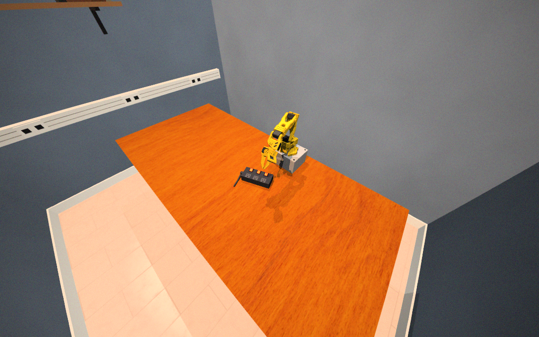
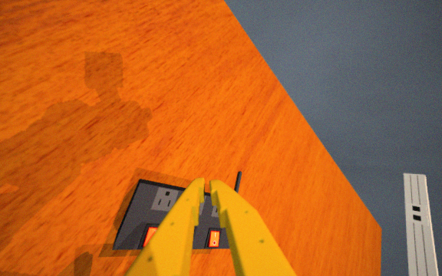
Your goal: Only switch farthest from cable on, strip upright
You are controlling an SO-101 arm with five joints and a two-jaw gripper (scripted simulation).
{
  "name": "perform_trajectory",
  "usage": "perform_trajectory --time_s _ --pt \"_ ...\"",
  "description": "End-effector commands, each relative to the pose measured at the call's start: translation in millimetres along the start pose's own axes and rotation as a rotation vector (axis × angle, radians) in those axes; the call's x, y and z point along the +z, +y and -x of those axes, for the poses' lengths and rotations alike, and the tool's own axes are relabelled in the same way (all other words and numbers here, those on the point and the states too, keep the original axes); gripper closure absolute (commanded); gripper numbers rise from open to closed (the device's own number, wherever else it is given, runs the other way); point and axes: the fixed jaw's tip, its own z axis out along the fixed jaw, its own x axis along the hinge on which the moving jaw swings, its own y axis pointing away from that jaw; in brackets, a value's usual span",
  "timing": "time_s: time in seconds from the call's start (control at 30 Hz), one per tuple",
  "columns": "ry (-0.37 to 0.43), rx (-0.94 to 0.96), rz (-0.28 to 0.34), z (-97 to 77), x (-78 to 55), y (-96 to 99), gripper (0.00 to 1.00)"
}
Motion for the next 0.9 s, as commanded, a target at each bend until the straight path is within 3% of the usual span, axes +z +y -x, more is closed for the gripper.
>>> perform_trajectory --time_s 0.0,0.57,0.87 --pt "0.096 0.117 0.04 -3.9 -17.0 -10.3 1.0" --pt "0.277 0.426 0.072 -20.0 -66.2 -18.5 1.0" --pt "0.316 0.491 0.075 -23.8 -78.2 -18.1 1.0"
